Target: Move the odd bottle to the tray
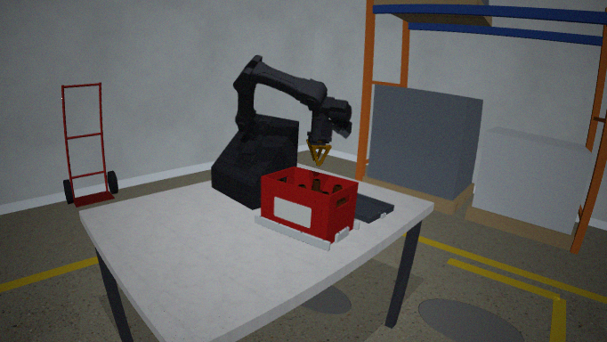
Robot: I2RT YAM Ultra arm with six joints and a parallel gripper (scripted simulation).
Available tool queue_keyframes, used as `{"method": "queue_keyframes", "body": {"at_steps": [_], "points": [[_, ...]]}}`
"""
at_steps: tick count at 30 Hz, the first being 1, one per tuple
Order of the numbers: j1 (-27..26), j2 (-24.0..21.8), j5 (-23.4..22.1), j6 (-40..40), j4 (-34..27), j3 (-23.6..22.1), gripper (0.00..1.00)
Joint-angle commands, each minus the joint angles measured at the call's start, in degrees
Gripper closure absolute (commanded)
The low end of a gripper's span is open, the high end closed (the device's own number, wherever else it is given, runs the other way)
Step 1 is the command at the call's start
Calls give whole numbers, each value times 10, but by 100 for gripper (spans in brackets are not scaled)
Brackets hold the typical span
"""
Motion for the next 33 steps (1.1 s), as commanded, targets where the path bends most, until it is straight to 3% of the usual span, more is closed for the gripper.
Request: {"method": "queue_keyframes", "body": {"at_steps": [1,28,33], "points": [[13,-13,-3,2,4,16,39],[12,-12,-2,-1,11,15,39],[4,-7,0,-7,16,-7,39]]}}
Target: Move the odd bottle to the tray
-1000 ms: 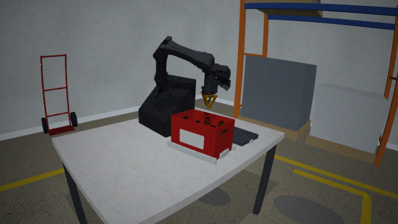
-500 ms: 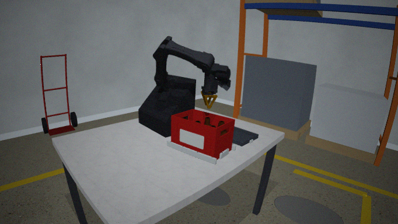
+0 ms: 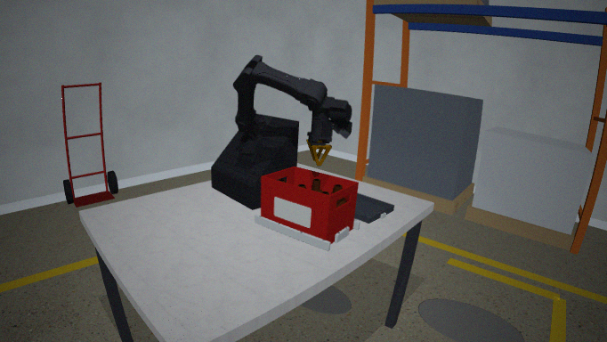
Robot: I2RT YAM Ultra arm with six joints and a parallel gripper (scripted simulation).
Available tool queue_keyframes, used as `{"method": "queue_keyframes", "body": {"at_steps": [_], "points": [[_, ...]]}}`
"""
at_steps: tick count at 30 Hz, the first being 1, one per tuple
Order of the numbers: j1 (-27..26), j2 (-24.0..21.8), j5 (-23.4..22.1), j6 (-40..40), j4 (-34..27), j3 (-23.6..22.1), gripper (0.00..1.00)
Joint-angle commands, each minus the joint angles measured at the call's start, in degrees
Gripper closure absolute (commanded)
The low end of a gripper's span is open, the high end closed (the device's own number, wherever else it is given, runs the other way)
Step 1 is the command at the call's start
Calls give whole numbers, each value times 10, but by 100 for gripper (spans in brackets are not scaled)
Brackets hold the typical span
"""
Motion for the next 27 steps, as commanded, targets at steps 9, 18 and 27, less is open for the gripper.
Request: {"method": "queue_keyframes", "body": {"at_steps": [9,18,27], "points": [[0,1,0,-13,27,-20,39],[-14,9,2,-28,55,-35,39],[-17,13,4,-41,79,-40,39]]}}
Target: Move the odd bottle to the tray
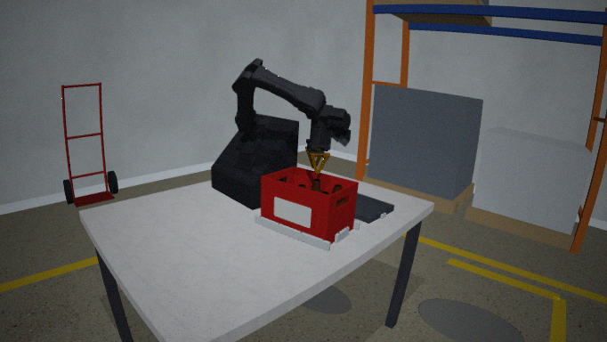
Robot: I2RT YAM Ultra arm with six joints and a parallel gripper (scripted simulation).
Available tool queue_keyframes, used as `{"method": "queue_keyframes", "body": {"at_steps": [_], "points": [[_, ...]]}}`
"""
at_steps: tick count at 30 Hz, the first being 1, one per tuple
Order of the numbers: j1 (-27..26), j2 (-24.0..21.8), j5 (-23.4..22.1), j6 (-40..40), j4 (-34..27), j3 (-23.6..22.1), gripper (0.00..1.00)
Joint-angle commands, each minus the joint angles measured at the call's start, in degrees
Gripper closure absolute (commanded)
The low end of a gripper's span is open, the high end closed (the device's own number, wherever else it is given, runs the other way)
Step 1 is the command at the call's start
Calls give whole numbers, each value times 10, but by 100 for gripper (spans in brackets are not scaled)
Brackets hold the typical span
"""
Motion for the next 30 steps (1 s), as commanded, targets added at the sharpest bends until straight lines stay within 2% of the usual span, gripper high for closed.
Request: {"method": "queue_keyframes", "body": {"at_steps": [1,9,14,15,30], "points": [[8,9,-1,-11,24,-13,39],[1,8,0,-22,45,-10,39],[-7,13,1,-25,50,-24,39],[0,12,1,-26,52,-1,39],[-5,10,0,-28,57,-14,39]]}}
